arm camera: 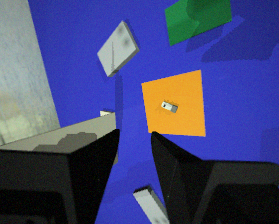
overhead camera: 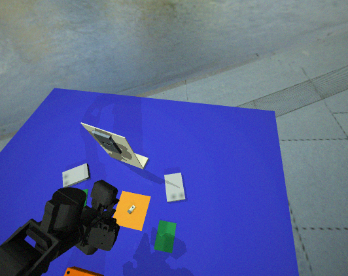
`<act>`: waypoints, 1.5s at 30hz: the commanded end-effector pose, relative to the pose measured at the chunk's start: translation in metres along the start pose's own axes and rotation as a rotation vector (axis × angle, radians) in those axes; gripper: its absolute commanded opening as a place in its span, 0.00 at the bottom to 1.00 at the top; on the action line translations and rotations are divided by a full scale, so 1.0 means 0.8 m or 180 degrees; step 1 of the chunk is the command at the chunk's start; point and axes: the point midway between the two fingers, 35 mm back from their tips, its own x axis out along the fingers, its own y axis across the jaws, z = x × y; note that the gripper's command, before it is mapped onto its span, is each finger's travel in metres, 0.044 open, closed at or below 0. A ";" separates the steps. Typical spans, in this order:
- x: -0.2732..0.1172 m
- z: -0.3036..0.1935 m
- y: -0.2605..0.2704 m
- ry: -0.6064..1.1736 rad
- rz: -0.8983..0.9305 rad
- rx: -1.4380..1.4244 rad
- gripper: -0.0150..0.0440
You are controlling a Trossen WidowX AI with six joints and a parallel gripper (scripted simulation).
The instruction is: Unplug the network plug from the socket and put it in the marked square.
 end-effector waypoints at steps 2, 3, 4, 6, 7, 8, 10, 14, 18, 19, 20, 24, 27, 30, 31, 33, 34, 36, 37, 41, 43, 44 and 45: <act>-0.017 0.001 0.014 -0.0011 0.0006 0.0011 0.52; -0.020 0.001 0.016 -0.0011 0.0006 0.0012 0.52; -0.023 0.001 0.018 -0.0012 0.0007 0.0012 0.52; -0.029 0.001 0.023 -0.0012 0.0007 0.0013 0.52; -0.032 0.001 0.025 -0.0013 0.0008 0.0013 0.52; -0.035 0.001 0.027 -0.0013 0.0008 0.0013 0.52; -0.042 0.001 0.031 -0.0014 0.0008 0.0014 0.52; -0.054 0.001 0.038 -0.0016 0.0009 0.0015 0.52; -0.067 0.001 0.045 -0.0017 0.0010 0.0016 0.52; -0.071 0.001 0.047 -0.0017 0.0010 0.0017 0.52; -0.074 0.001 0.049 -0.0018 0.0011 0.0017 0.52; -0.087 0.001 0.055 -0.0019 0.0011 0.0018 0.52; -0.092 0.001 0.057 -0.0020 0.0011 0.0019 0.52; -0.092 0.001 0.057 -0.0020 0.0011 0.0019 0.61; -0.092 0.001 0.057 -0.0020 0.0011 0.0019 0.65; -0.092 0.001 0.057 -0.0020 0.0011 0.0019 0.74; -0.092 0.001 0.057 -0.0020 0.0011 0.0019 0.79; -0.092 0.001 0.057 -0.0020 0.0011 0.0019 0.87; -0.092 0.001 0.057 -0.0020 0.0011 0.0019 0.92; -0.092 0.001 0.057 -0.0020 0.0011 0.0019 1.00; -0.092 0.001 0.057 -0.0020 0.0011 0.0019 1.00; -0.092 0.001 0.057 -0.0020 0.0011 0.0019 1.00; -0.092 0.001 0.057 -0.0020 0.0011 0.0019 1.00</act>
